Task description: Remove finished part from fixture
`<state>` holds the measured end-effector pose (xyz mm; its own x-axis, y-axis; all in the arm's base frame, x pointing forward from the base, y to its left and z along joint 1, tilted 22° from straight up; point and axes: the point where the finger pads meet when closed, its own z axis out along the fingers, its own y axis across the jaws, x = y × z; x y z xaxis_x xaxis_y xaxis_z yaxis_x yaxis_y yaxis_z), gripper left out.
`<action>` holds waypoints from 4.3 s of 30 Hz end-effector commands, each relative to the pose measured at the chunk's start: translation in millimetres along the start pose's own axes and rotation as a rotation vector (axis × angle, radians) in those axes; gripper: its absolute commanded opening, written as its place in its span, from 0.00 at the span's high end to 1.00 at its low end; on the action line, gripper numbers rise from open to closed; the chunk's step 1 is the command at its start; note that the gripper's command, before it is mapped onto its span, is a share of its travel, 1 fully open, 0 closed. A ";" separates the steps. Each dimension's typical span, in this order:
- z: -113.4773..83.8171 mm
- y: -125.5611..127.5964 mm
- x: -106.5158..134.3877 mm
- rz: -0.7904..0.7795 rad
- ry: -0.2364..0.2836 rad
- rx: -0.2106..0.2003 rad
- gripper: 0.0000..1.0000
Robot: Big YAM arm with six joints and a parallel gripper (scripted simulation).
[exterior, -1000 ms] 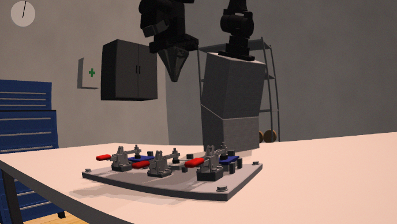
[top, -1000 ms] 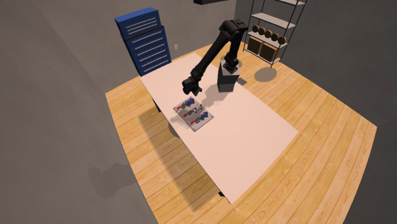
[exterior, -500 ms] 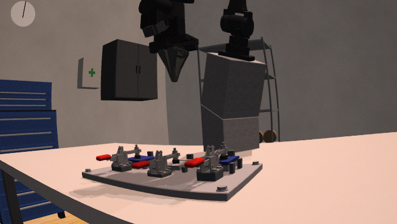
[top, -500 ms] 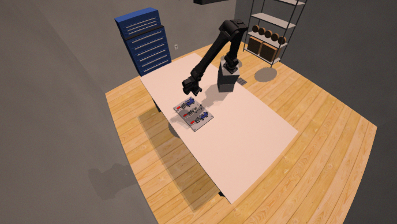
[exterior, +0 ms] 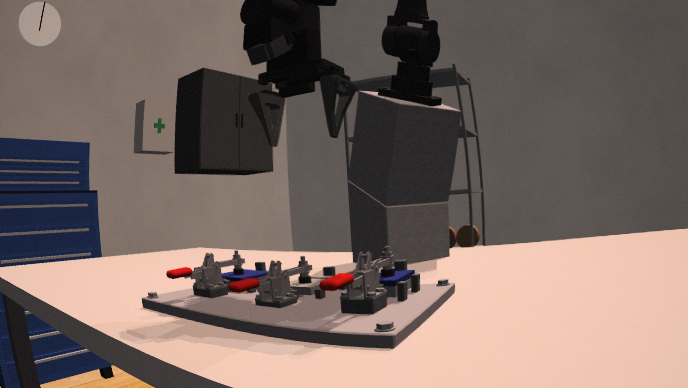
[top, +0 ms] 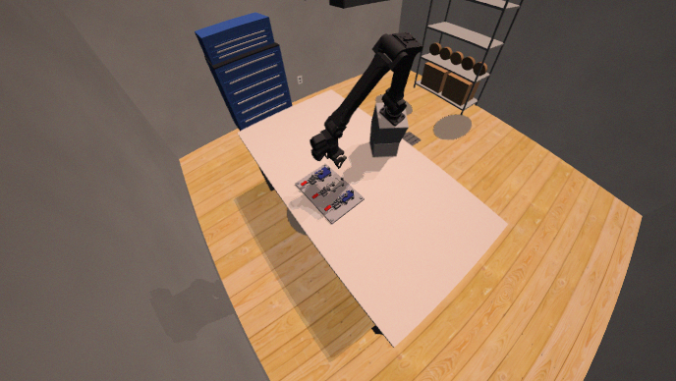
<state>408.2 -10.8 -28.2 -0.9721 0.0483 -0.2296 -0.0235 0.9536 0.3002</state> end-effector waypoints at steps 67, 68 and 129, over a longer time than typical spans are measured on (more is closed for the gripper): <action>-4.8 1.2 -9.4 -0.023 -0.020 0.002 0.55; -4.9 1.3 -9.6 -0.023 -0.020 0.002 0.55; -11.0 2.7 -17.6 -0.027 -0.038 0.003 0.55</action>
<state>407.6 -10.7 -28.6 -0.9724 0.0471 -0.2286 -0.0243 0.9536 0.3002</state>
